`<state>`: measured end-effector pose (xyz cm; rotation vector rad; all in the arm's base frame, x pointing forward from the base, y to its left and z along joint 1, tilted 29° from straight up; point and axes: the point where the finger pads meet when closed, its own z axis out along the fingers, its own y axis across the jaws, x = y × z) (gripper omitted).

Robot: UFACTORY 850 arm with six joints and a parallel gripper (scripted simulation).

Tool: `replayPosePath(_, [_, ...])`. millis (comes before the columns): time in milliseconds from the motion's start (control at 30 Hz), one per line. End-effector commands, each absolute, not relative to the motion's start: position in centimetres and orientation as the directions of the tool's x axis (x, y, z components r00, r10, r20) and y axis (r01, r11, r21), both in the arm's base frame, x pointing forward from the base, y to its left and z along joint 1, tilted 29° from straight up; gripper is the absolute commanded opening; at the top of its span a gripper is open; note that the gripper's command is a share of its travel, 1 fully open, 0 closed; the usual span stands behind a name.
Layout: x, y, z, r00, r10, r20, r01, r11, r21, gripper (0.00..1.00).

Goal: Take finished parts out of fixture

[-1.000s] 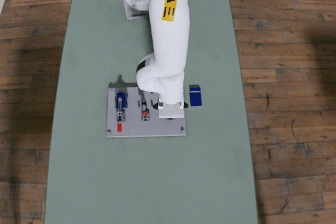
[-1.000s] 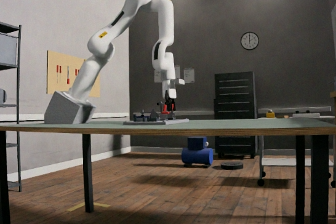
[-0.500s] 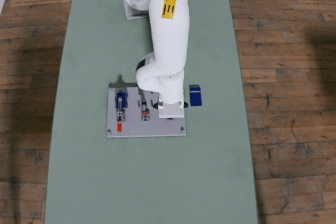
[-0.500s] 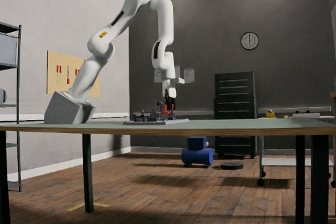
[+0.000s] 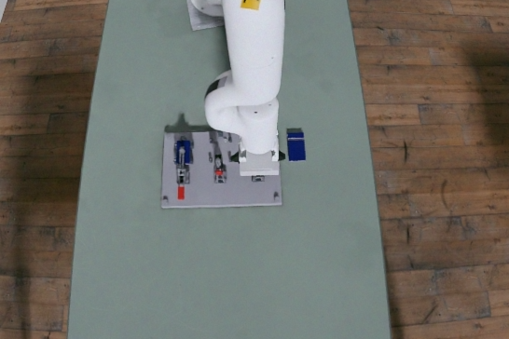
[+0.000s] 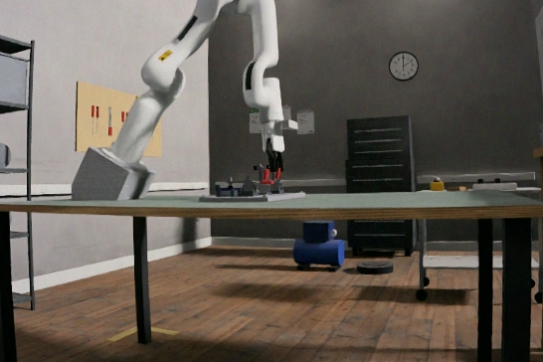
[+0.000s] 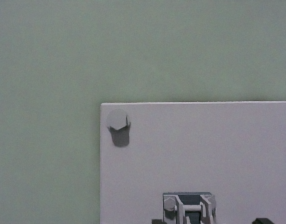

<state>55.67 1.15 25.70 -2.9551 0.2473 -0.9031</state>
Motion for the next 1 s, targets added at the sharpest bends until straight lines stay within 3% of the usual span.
replayPosePath(0, [55.4,1.2,26.3,0.818,-0.164,0.551,-0.144,-0.986,-0.079,0.48])
replayPosePath(967, [54.6,1.2,27.8,0.818,-0.164,0.551,-0.144,-0.986,-0.079,0.48])
